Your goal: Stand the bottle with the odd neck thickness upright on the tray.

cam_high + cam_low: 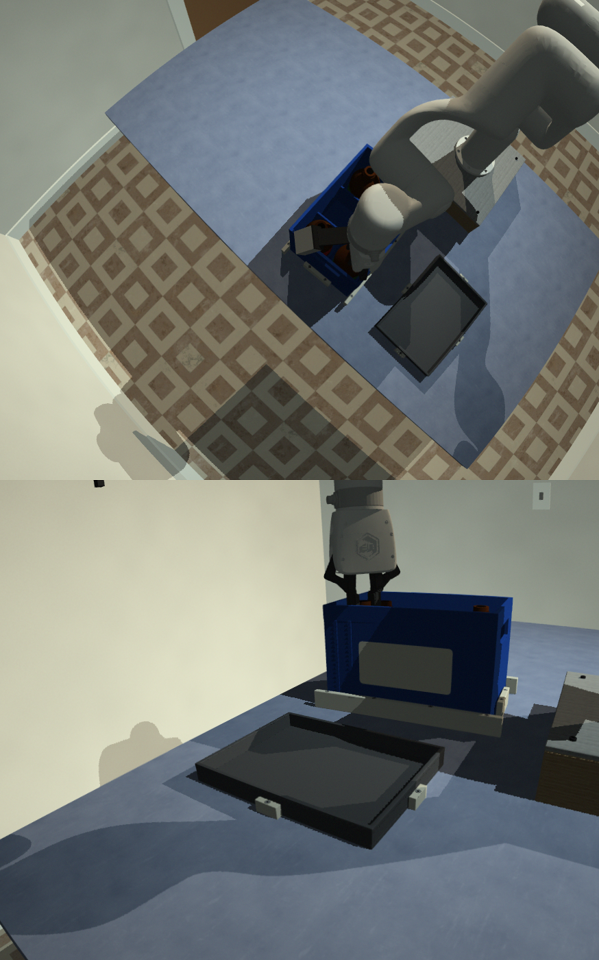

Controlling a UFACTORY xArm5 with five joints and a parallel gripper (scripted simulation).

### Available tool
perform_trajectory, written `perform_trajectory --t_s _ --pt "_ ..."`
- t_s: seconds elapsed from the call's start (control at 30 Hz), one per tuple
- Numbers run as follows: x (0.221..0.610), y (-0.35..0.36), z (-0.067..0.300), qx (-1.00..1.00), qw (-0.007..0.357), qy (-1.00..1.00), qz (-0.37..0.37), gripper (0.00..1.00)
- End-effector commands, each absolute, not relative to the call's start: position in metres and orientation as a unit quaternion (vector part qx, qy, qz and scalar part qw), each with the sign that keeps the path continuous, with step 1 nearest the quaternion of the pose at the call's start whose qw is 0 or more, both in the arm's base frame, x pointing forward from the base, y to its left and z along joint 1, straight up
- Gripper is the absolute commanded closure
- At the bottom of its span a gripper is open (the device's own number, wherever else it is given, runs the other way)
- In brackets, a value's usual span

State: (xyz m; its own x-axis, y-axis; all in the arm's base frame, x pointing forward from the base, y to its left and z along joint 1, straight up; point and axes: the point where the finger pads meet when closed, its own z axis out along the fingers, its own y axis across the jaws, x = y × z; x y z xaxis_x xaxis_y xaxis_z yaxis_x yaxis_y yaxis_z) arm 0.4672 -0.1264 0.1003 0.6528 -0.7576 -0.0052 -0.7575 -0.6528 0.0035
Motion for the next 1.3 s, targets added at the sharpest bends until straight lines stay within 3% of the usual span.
perform_trajectory --t_s 0.0,1.27 --pt "0.469 -0.127 0.106 0.909 0.0 -0.417 0.0 1.0" --pt "0.47 -0.127 0.129 0.909 0.0 -0.417 0.0 1.0"
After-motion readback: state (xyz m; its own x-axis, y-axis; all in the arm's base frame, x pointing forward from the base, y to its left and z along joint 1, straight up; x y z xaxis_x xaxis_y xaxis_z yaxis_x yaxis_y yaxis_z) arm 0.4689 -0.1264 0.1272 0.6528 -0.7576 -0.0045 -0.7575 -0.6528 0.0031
